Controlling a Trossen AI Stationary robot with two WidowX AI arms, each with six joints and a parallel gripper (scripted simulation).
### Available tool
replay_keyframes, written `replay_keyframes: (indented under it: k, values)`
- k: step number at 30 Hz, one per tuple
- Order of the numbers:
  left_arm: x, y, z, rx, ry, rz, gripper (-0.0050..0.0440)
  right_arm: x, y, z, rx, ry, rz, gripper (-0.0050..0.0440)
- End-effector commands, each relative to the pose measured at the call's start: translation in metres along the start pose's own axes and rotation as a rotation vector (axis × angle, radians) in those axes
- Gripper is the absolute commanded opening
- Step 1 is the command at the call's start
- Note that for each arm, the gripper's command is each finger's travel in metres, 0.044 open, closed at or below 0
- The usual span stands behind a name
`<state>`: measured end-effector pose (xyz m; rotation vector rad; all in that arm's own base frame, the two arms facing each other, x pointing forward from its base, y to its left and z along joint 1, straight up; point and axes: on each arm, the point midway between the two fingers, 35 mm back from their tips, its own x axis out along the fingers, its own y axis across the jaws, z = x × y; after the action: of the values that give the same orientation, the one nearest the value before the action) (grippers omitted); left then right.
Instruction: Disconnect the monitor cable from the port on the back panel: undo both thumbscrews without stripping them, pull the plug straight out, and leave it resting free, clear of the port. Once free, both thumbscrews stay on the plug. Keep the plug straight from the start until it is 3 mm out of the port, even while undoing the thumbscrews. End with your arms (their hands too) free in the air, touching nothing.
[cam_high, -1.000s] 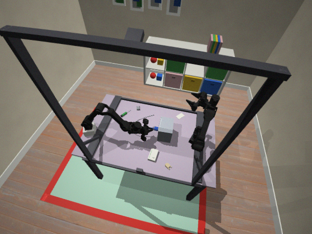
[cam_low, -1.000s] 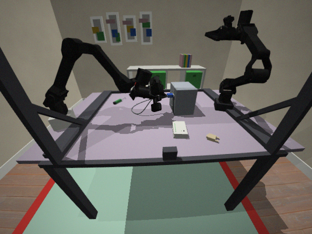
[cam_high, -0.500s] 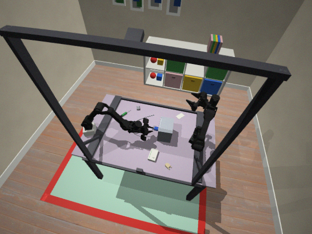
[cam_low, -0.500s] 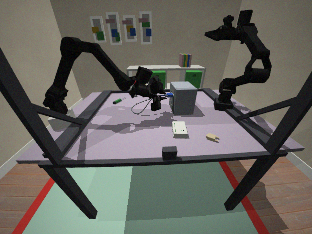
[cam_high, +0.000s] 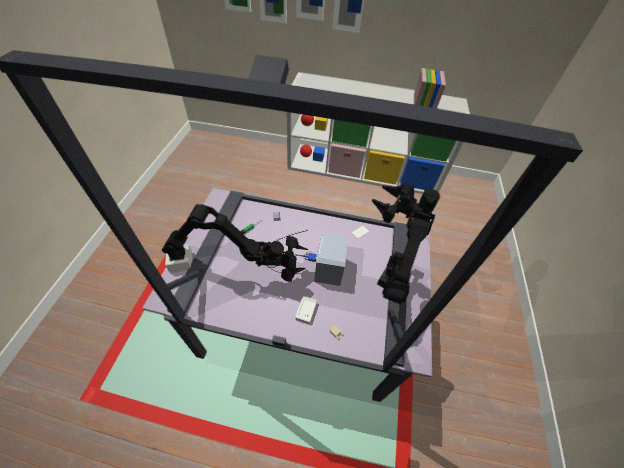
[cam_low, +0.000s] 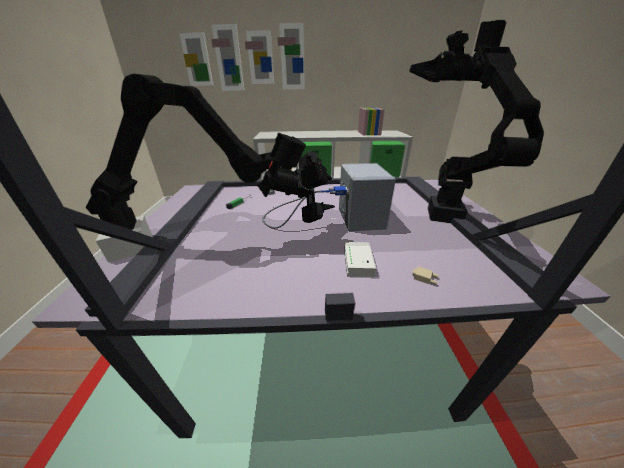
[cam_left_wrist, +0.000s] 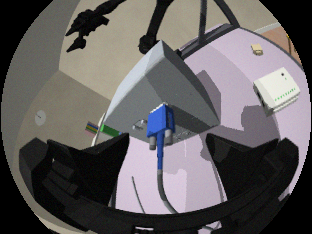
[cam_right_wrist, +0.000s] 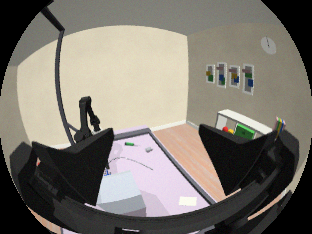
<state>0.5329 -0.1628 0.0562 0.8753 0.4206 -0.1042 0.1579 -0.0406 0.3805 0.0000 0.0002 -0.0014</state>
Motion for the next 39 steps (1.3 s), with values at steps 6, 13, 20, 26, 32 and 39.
replay_keyframes:
  k: [6, 13, 20, 26, 32, 39]
  values:
    - [-0.004, 0.011, 0.011, -0.018, -0.023, 0.015, 0.044, 0.0, 0.001, 0.003, -0.006, -0.001, 0.001, 0.044]
    - [0.002, 0.006, 0.013, 0.21, -0.05, 0.171, 0.044, 0.0, 0.001, 0.003, -0.006, -0.001, 0.001, 0.044]
    - [0.001, 0.001, 0.01, 0.393, -0.033, 0.306, 0.044, 0.0, 0.001, 0.003, -0.006, -0.001, 0.001, 0.044]
    - [-0.002, -0.001, 0.007, 0.464, -0.016, 0.359, 0.044, 0.0, 0.001, 0.003, -0.006, -0.001, 0.001, 0.044]
    - [-0.002, -0.001, 0.007, 0.464, -0.016, 0.359, 0.044, 0.0, 0.001, 0.003, -0.006, -0.001, 0.001, 0.044]
    - [-0.002, -0.001, 0.007, 0.464, -0.016, 0.359, 0.0344, 0.0, 0.001, 0.003, -0.006, -0.001, 0.001, 0.044]
